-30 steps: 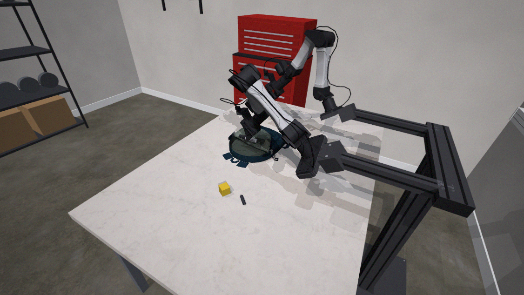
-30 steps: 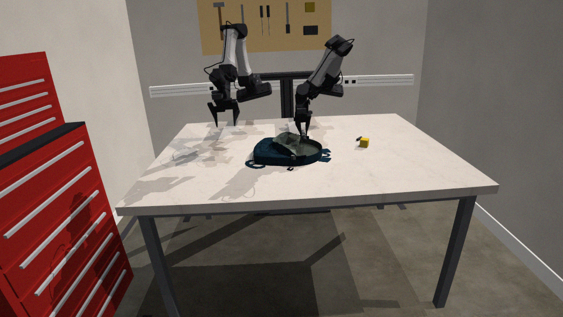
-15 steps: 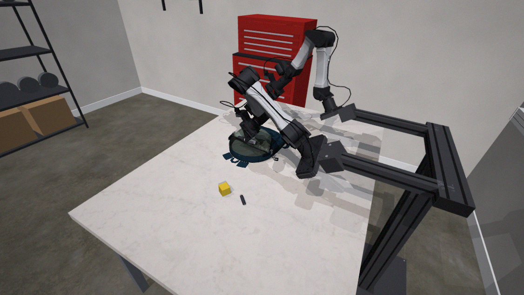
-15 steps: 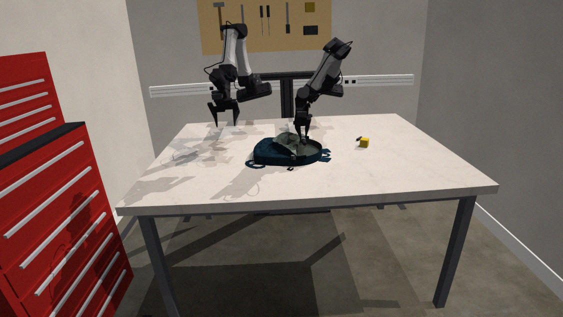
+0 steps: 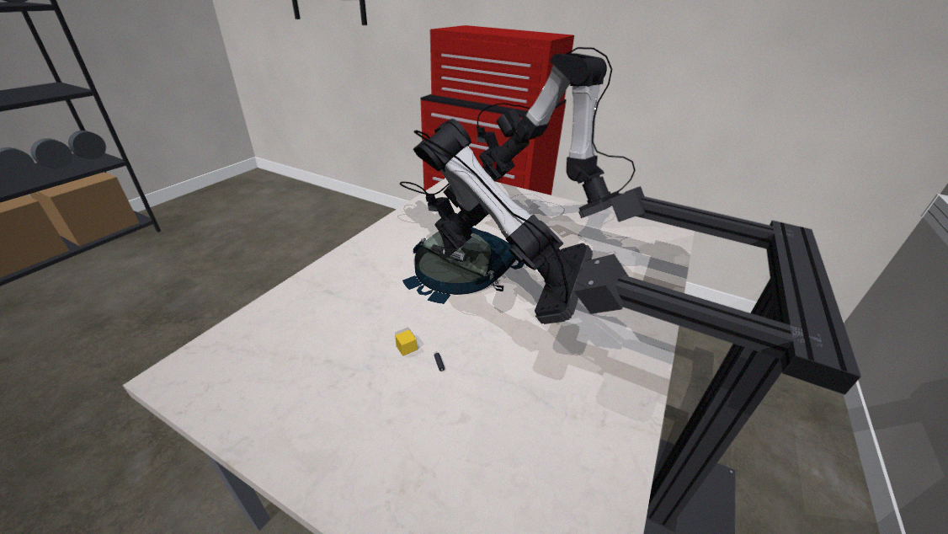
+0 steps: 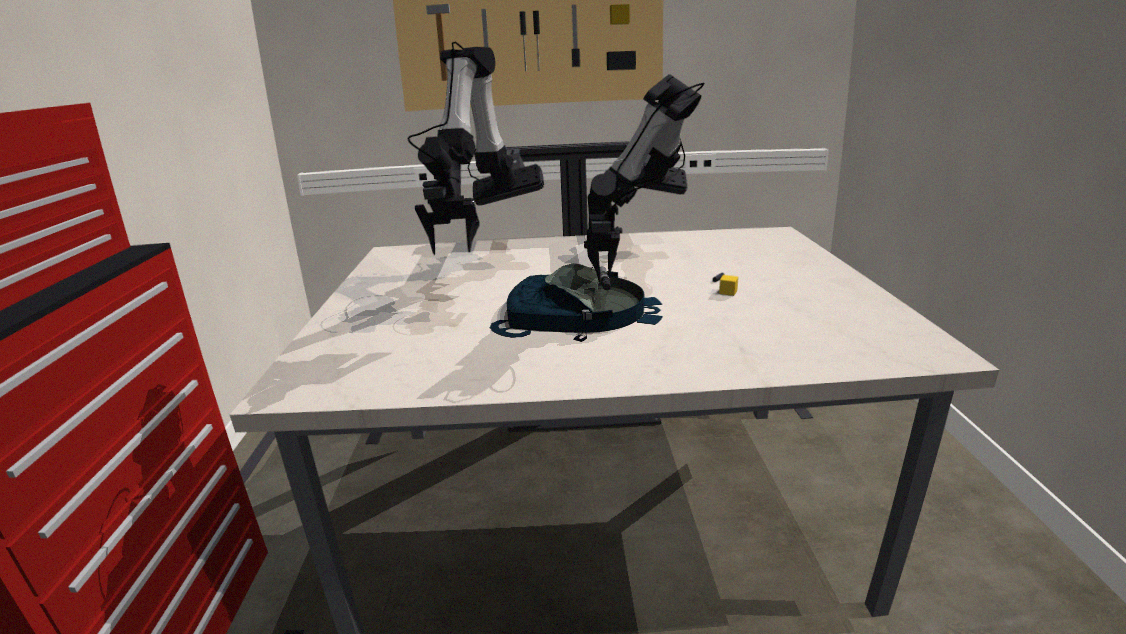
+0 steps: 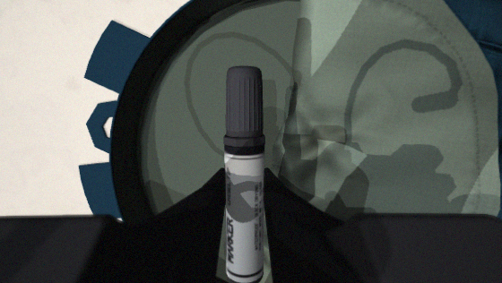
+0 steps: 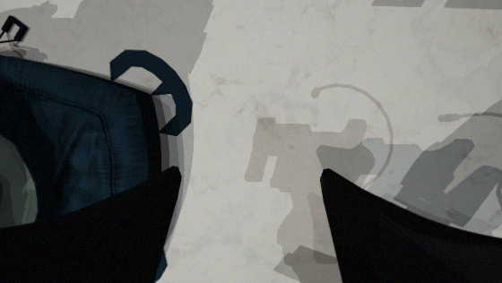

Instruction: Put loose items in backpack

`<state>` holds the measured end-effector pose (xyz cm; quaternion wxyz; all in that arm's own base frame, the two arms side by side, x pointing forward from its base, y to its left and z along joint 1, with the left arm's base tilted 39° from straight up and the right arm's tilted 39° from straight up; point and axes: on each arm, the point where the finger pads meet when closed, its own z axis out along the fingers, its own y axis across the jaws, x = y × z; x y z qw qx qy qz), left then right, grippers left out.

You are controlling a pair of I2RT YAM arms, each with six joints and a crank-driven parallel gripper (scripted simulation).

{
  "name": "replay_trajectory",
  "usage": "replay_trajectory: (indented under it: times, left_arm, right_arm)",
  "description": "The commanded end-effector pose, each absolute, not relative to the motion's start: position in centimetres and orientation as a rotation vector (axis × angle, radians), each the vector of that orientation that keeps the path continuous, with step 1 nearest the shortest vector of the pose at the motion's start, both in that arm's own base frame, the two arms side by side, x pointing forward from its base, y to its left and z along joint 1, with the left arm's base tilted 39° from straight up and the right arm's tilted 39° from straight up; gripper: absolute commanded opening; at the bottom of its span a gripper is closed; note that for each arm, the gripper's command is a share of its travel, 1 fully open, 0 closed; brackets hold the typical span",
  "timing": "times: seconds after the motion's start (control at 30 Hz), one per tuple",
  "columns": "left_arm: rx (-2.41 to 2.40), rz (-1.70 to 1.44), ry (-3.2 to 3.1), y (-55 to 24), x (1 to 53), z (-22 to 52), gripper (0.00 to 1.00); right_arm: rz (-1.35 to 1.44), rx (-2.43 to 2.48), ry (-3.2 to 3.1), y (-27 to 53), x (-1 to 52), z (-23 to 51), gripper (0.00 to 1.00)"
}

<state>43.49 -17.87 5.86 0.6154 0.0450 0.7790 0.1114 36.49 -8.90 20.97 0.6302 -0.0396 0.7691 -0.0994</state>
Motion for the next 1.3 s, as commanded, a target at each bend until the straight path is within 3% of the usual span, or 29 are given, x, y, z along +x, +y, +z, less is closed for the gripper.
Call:
replay_trajectory:
  times: [0.0,1.27]
  left_arm:
    - [0.105,0.228,1.776,-19.1,43.1,6.2,0.16]
    - [0.099,0.236,1.772,-17.9,45.9,4.0,0.16]
  right_arm:
    - [-0.230,-0.096,1.743,-8.8,36.6,21.6,0.90]
    - [-0.230,-0.096,1.743,-8.8,36.6,21.6,0.90]
